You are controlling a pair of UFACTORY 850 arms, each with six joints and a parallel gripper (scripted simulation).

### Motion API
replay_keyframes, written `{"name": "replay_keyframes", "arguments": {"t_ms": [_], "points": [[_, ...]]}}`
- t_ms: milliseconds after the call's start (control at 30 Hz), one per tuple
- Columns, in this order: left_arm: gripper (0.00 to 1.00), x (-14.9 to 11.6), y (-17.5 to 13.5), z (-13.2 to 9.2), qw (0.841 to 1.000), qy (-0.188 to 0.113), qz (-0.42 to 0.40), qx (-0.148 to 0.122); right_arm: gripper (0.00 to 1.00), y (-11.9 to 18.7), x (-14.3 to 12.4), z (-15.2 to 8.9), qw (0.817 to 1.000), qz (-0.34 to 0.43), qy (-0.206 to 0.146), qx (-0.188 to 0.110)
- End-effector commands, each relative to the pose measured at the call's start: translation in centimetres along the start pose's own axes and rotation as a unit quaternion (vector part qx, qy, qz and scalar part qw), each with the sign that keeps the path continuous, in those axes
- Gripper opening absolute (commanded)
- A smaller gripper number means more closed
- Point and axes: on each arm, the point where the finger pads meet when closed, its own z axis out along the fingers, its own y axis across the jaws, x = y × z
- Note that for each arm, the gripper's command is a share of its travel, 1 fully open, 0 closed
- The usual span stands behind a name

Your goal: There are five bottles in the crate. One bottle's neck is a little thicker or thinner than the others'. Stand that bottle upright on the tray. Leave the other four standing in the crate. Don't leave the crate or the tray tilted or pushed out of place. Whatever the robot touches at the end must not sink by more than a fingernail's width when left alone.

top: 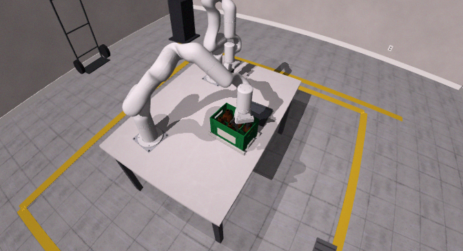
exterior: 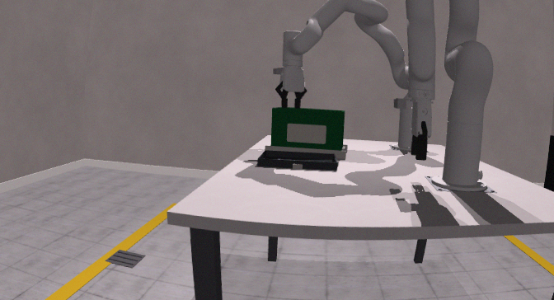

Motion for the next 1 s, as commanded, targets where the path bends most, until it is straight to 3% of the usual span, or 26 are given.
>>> {"name": "replay_keyframes", "arguments": {"t_ms": [0, 967], "points": [[1.0, 0.1, 0.0, 0.0, 1.0, 0.0, 0.0, 0.0, 0.66, -0.1, 0.0, 0.1, 1.0, 0.0, 0.0, 0.001], [1.0, 0.1, 0.0, 0.0, 1.0, 0.0, 0.0, 0.0, 0.66, -0.1, 0.0, 2.9, 1.0, 0.0, 0.0, 0.001]]}}
